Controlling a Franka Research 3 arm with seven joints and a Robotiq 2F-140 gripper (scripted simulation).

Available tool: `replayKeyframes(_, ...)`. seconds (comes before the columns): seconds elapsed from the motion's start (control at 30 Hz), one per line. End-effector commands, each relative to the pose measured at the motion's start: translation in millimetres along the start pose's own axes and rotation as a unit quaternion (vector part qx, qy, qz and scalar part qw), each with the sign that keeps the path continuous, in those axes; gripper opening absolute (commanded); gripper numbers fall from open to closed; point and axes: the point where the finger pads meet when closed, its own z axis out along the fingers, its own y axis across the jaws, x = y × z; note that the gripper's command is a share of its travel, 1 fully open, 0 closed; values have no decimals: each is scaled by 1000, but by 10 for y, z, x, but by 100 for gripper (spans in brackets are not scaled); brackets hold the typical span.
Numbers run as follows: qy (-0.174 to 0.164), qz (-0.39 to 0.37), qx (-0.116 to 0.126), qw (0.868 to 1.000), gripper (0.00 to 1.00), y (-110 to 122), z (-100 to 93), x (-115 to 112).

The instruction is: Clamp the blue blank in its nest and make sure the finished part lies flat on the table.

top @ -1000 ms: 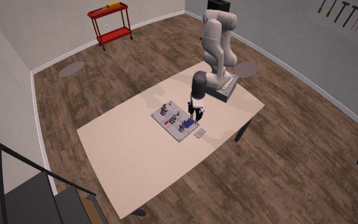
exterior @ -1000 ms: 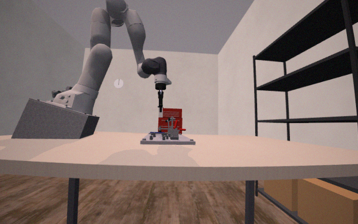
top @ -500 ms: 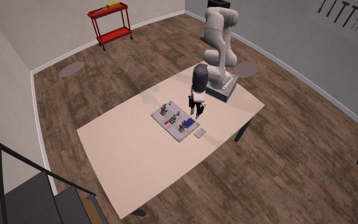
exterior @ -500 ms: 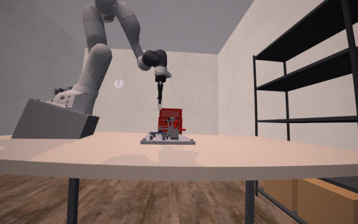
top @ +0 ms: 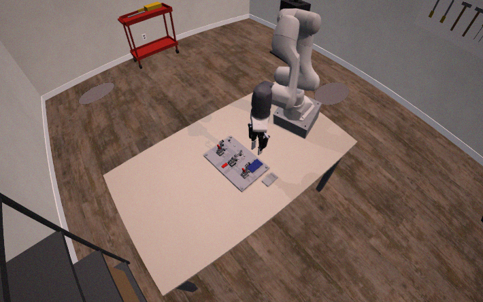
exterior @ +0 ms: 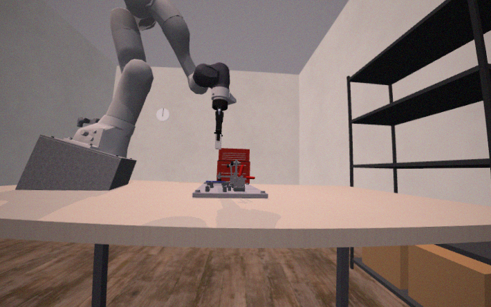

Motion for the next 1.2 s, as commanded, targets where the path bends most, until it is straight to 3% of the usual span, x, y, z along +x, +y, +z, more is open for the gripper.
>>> replayKeyframes(0.0,-2,-16,-2,1000,28,55,5,-14)
replayKeyframes(0.63,-2,-16,-2,1000,28,55,18,-14)
replayKeyframes(0.9,-2,-16,-2,1000,28,57,490,-16)
replayKeyframes(1.17,-2,-16,-2,1000,28,58,605,-16)
